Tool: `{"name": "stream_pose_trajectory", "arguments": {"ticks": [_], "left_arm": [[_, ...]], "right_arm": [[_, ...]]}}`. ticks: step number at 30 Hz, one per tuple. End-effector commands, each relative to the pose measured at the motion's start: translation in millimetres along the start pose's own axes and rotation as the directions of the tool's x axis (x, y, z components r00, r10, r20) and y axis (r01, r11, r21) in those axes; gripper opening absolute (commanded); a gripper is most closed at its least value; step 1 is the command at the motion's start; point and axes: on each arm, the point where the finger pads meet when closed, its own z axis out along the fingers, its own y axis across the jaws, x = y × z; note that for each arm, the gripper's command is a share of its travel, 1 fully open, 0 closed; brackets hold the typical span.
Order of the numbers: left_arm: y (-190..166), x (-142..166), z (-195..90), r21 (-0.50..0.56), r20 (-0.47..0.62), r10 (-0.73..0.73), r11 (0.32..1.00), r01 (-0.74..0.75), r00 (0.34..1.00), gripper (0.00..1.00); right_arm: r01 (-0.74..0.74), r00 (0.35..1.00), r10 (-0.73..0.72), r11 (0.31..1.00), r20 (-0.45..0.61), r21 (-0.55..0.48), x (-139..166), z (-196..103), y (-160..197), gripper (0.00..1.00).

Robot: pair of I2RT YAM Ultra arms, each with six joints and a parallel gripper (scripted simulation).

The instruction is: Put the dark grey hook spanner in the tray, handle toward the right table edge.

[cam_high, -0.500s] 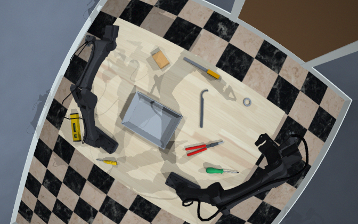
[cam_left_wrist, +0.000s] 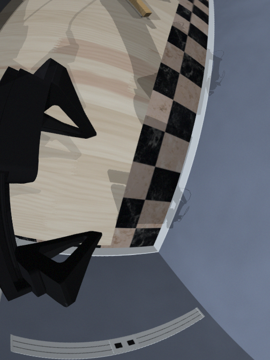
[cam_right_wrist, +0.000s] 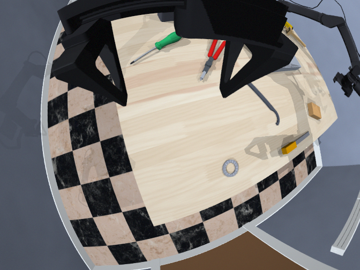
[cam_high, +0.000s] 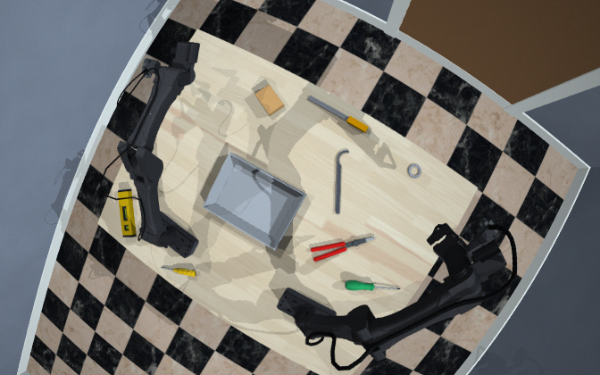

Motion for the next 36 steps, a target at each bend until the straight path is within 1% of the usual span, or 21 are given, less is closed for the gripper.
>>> {"name": "stream_pose_trajectory", "arguments": {"ticks": [1, 5, 10, 14, 17, 19, 27, 30, 34, 36], "left_arm": [[-4.9, -5.4, -4.7, 0.014, 0.003, -0.013, 1.0, 0.013, 1.0, 1.0], [-8.9, -6.8, -5.3, 0.031, 0.01, -0.016, 0.999, 0.016, 1.0, 1.0], [-22.6, -10.4, -17.4, 0.111, 0.024, -0.017, 0.994, 0.014, 1.0, 1.0], [-24.7, -16.2, -36.4, 0.187, 0.042, 0.021, 0.982, -0.029, 0.999, 1.0], [-21.9, -19.0, -49.1, 0.223, 0.05, 0.054, 0.973, -0.064, 0.997, 1.0], [-21.9, -19.0, -49.1, 0.223, 0.05, 0.054, 0.973, -0.064, 0.997, 1.0], [-14.3, -28.3, -104.4, 0.388, 0.089, 0.173, 0.901, -0.194, 0.981, 1.0], [-9.1, -33.0, -127.9, 0.451, 0.116, 0.221, 0.857, -0.249, 0.968, 1.0], [2.7, -39.6, -162.4, 0.533, 0.159, 0.285, 0.781, -0.325, 0.945, 1.0], [2.7, -39.6, -162.4, 0.533, 0.159, 0.285, 0.781, -0.325, 0.945, 1.0]], "right_arm": [[0.004, 1.0, -0.004, 1.0, 0.021, 0.003, -3.3, -6.9, 0.6, 1.0], [0.009, 0.999, -0.01, 1.0, 0.04, 0.008, -7.7, -6.5, -0.1, 1.0], [0.045, 0.994, -0.047, 0.999, 0.096, 0.027, -16.9, -6.5, 6.3, 1.0], [0.084, 0.989, -0.087, 0.996, 0.118, 0.029, -10.8, -0.3, 23.3, 1.0], [0.119, 0.984, -0.122, 0.993, 0.13, 0.028, -2.5, 5.8, 40.1, 1.0], [0.119, 0.984, -0.122, 0.993, 0.13, 0.028, -2.5, 5.8, 40.1, 1.0], [0.224, 0.96, -0.225, 0.974, 0.166, 0.022, 29.4, 28.3, 102.3, 1.0], [0.275, 0.946, -0.274, 0.961, 0.173, 0.018, 45.2, 38.4, 129.5, 1.0], [0.35, 0.923, -0.346, 0.937, 0.171, 0.007, 72.7, 53.2, 167.4, 1.0], [0.35, 0.923, -0.346, 0.937, 0.171, 0.007, 72.7, 53.2, 167.4, 1.0]]}}
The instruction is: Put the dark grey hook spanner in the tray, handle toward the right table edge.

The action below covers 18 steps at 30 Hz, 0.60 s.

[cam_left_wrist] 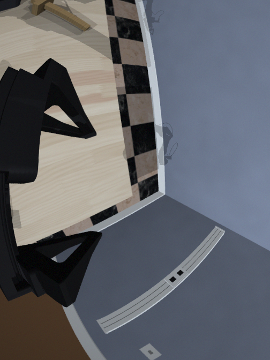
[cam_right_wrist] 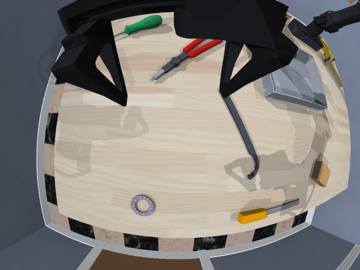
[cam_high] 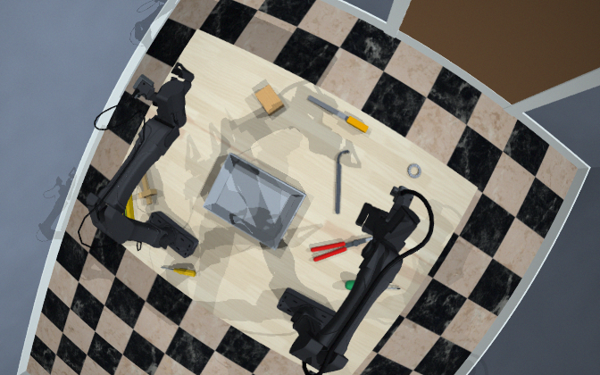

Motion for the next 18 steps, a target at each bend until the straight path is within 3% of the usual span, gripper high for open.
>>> {"name": "stream_pose_trajectory", "arguments": {"ticks": [1, 8, 15, 17, 18], "left_arm": [[-17.1, -12.1, -21.6, 0.177, 0.051, 0.08, 0.98, -0.088, 0.995, 1.0], [-28.2, -27.4, -101.2, 0.429, 0.144, 0.258, 0.853, -0.295, 0.955, 1.0], [-36.3, -37.7, -166.2, 0.6, 0.235, 0.387, 0.664, -0.447, 0.891, 1.0], [-36.3, -37.7, -166.2, 0.6, 0.235, 0.387, 0.664, -0.447, 0.891, 1.0], [-37.6, -38.2, -175.7, 0.622, 0.249, 0.406, 0.629, -0.466, 0.879, 1.0]], "right_arm": [[0.006, 0.993, -0.013, 0.998, 0.121, 0.055, -19.9, -5.9, 2.9, 1.0], [0.117, 0.984, -0.121, 0.992, 0.127, 0.039, -4.6, 15.6, 62.2, 1.0], [0.189, 0.974, -0.192, 0.981, 0.125, 0.03, 5.7, 32.6, 99.6, 1.0], [0.189, 0.974, -0.192, 0.981, 0.125, 0.03, 5.7, 32.6, 99.6, 1.0], [0.198, 0.972, -0.2, 0.98, 0.125, 0.029, 6.7, 34.1, 103.8, 1.0]]}}
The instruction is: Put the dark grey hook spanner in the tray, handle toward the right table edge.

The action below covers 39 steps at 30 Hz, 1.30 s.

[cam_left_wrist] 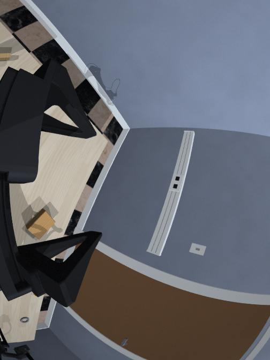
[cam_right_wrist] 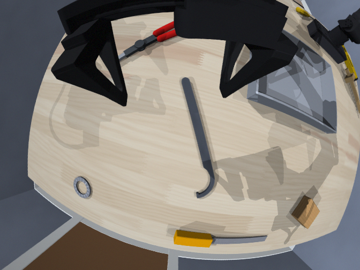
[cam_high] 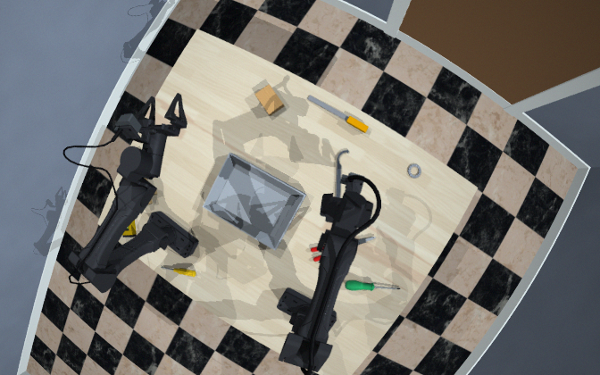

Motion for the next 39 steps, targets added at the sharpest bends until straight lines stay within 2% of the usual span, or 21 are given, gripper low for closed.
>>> {"name": "stream_pose_trajectory", "arguments": {"ticks": [1, 5, 8, 14, 19, 20, 22, 23, 27, 31, 33, 39], "left_arm": [[-24.5, -4.4, -17.9, 0.173, -0.007, 0.132, 0.976, -0.129, 0.991, 1.0], [-54.6, -36.5, -57.2, 0.344, 0.062, 0.213, 0.912, -0.222, 0.975, 1.0], [-64.0, -51.5, -72.3, 0.397, 0.097, 0.236, 0.882, -0.255, 0.967, 1.0], [-74.0, -70.0, -86.4, 0.441, 0.138, 0.248, 0.851, -0.284, 0.959, 1.0], [-73.6, -81.3, -89.5, 0.432, 0.163, 0.226, 0.859, -0.275, 0.961, 1.0], [-73.3, -82.0, -89.4, 0.43, 0.164, 0.223, 0.86, -0.273, 0.961, 1.0], [-72.7, -68.3, -88.6, 0.442, 0.125, 0.24, 0.855, -0.27, 0.963, 1.0], [-75.3, -63.7, -91.3, 0.454, 0.113, 0.243, 0.85, -0.268, 0.963, 1.0], [-84.9, -19.8, -118.6, 0.535, 0.014, 0.277, 0.81, -0.241, 0.961, 1.0], [-97.1, 37.4, -177.0, 0.669, -0.065, 0.341, 0.712, -0.212, 0.938, 1.0], [-97.1, 37.4, -177.0, 0.669, -0.065, 0.341, 0.712, -0.212, 0.938, 1.0], [-94.8, 107.4, -249.7, 0.819, -0.116, 0.441, 0.549, -0.165, 0.89, 1.0]], "right_arm": [[-0.001, 0.998, -0.001, 0.999, 0.056, 0.032, -11.2, -1.6, 2.2, 1.0], [0.033, 0.999, -0.034, 0.999, 0.042, 0.019, -6.2, 5.0, 18.9, 1.0], [0.037, 0.999, -0.037, 0.999, 0.024, 0.006, -1.7, 6.1, 22.2, 1.0], [0.031, 0.999, -0.032, 0.999, 0.024, 0.008, -1.4, 6.2, 19.7, 1.0], [0.032, 0.999, -0.032, 0.999, 0.024, 0.008, -1.4, 6.2, 19.7, 1.0], [0.04, 0.999, -0.041, 0.999, 0.014, 0.015, 1.0, 6.2, 18.4, 0.89], [0.055, 0.998, -0.055, 0.999, -0.014, 0.001, 1.3, 5.0, 20.3, 0.66], [0.058, 0.998, -0.058, 0.998, -0.031, -0.002, 3.5, 6.0, 20.7, 0.62], [0.08, 0.987, -0.084, 0.996, -0.139, -0.033, 9.2, 16.8, 23.7, 0.62], [0.097, 0.964, -0.11, 0.993, -0.241, -0.066, 4.3, 35.7, 25.6, 0.62], [0.097, 0.964, -0.11, 0.993, -0.241, -0.066, 4.3, 35.7, 25.6, 0.62], [0.112, 0.928, -0.141, 0.988, -0.345, -0.102, -0.8, 62.1, 27.4, 0.62]]}}
